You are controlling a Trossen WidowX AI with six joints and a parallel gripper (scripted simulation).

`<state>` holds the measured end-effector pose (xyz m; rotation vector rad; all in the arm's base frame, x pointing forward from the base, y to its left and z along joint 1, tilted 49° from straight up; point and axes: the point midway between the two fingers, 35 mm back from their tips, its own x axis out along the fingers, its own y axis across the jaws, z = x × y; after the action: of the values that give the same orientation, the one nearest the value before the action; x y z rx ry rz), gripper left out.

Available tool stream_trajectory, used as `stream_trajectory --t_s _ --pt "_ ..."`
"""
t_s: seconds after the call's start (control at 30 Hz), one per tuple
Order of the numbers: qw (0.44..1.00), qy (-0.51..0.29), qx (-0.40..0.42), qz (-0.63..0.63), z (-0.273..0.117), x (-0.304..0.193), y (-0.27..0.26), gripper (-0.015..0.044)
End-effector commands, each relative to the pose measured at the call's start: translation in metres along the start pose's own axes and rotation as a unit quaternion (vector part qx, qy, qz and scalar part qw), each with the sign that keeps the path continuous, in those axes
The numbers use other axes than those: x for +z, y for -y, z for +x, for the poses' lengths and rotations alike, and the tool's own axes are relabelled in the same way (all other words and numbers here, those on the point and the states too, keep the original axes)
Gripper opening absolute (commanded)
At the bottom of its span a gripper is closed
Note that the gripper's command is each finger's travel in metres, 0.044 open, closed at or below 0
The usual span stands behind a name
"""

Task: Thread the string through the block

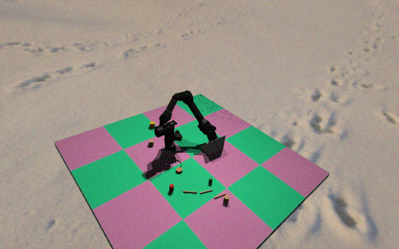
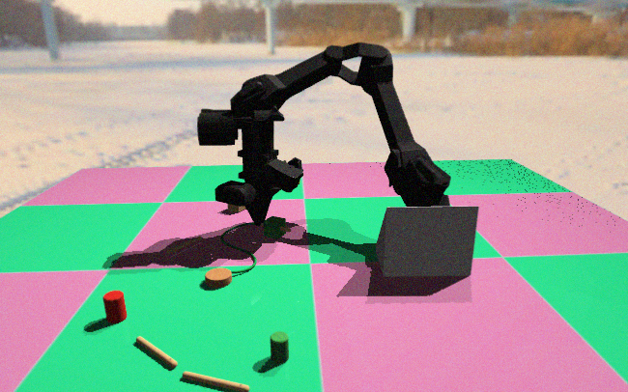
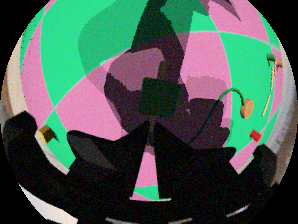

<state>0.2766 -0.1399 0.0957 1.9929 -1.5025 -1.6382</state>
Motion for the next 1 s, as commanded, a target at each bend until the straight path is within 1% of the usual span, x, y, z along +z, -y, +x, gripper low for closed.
stream_trajectory --t_s 0.0,0.1,0.23,0.27,0.37,0.4,0.53,0.6,0.83,0.9,0.97 --pt "1.0 -0.001 0.001 0.002 0.0 0.006 0.0 0.0" --pt "1.0 -0.001 0.001 0.002 0.0 0.008 0.0 0.0" --pt "1.0 0.0 0.0 -0.001 0.0 0.005 0.0 0.0105" --pt "1.0 0.0 0.0 -0.001 0.0 0.005 0.0 0.0121" --pt "1.0 0.0 0.0 -0.001 -0.002 0.005 0.0 0.0121" --pt "1.0 0.001 -0.001 -0.001 -0.008 0.004 0.001 0.0121" --pt "1.0 0.002 -0.003 -0.001 -0.061 0.002 0.003 0.0121" --pt "1.0 0.002 -0.001 -0.001 -0.078 0.003 0.001 0.0121" --pt "1.0 -0.004 -0.004 0.005 -0.075 0.002 0.002 0.0121" --pt "0.998 -0.003 -0.004 0.066 -0.076 0.004 0.002 0.0121" --pt "0.987 -0.001 -0.004 0.159 -0.076 0.008 0.002 0.0121"
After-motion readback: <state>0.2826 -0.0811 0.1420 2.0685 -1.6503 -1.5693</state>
